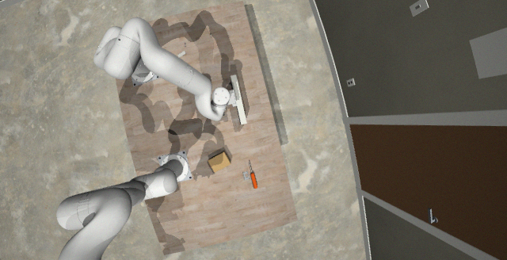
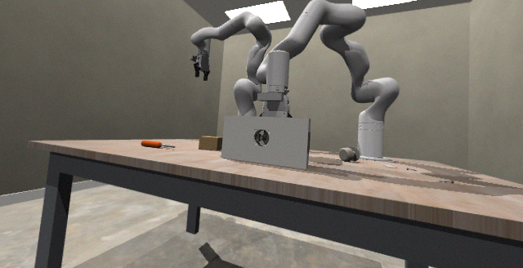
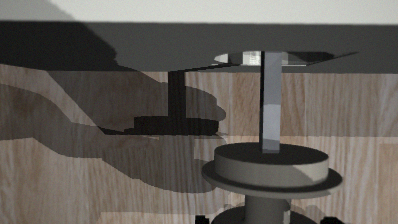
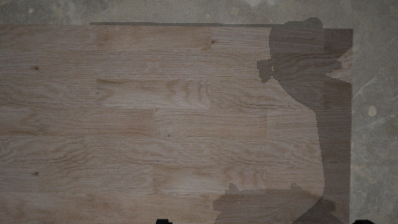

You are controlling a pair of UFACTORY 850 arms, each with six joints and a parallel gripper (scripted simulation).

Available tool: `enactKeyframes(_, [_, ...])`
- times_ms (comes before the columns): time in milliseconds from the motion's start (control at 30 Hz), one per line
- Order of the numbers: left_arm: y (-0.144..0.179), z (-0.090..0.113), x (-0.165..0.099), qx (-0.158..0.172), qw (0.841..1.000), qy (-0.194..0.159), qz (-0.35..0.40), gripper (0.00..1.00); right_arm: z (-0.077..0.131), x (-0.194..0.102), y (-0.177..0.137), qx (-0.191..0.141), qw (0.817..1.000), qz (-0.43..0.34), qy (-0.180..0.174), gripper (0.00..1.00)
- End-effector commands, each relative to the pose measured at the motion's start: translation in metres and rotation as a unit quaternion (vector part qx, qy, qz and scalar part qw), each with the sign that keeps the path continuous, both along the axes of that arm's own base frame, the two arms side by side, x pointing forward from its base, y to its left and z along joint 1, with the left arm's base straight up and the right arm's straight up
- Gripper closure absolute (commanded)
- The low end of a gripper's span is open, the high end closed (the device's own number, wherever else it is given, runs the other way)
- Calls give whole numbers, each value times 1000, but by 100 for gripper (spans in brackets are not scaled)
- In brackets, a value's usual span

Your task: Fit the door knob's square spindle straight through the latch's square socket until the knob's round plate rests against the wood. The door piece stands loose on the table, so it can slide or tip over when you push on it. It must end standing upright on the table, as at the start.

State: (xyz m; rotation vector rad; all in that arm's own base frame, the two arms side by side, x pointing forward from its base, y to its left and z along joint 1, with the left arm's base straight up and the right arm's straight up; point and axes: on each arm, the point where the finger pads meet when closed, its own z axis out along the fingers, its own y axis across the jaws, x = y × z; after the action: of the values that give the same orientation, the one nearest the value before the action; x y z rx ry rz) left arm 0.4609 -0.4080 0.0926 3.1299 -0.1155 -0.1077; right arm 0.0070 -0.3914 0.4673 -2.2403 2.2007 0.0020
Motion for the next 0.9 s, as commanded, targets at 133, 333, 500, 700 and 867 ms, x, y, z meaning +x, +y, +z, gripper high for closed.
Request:
enactKeyframes(133, [-1, 1, 3, -1, 1000, -1, 0, 39, 1, 0, 0, -1, 1000, 0, 0, 0])
enactKeyframes(333, [-1, 1, 6, -1, 1000, -1, 0, 39, 1, 0, 0, -1, 1000, 0, 0, 0])
enactKeyframes(500, [-1, 1, 6, -1, 1000, -1, 0, 39, 1, 0, 0, -1, 1000, 0, 0, 0])
enactKeyframes(700, [-1, 1, 6, -1, 1000, -1, 0, 39, 1, 0, 0, -1, 1000, 0, 0, 0])
enactKeyframes(867, [-1, 1, 6, -1, 1000, -1, 0, 39, 1, 0, 0, -1, 1000, 0, 0, 0])
